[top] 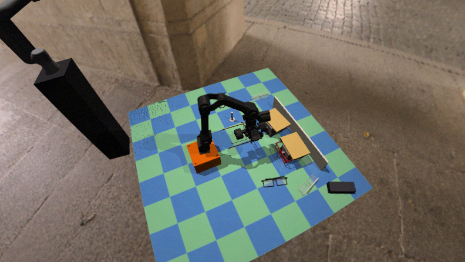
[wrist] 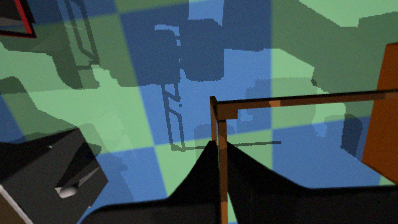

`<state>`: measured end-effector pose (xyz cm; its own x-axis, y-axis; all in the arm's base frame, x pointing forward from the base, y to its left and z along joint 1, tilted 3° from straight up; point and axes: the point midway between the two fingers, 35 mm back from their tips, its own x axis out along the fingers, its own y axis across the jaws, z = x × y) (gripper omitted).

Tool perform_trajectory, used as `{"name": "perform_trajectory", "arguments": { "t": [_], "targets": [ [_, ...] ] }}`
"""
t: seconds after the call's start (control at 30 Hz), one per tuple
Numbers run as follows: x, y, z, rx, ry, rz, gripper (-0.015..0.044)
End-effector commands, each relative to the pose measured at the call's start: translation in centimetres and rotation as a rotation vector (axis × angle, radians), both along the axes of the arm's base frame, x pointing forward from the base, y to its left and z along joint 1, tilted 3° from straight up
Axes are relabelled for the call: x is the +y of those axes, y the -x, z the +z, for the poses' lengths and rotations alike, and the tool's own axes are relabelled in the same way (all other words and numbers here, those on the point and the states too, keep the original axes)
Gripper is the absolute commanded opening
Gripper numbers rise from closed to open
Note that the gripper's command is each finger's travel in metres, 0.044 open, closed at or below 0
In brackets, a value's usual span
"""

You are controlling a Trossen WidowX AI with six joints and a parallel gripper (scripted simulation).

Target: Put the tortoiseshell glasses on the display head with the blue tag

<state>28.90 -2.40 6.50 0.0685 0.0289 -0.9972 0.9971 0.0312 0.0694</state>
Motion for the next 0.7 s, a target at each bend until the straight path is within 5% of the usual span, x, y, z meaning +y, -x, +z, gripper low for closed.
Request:
{"name": "perform_trajectory", "arguments": {
  "t": [0.0,0.67],
  "targets": [
    [0.1,0.1,-0.6,0.006,-0.004,0.004,0.0000],
    [0.1,-0.3,-2.9,0.006,-0.004,0.004,0.0000]
  ]
}}
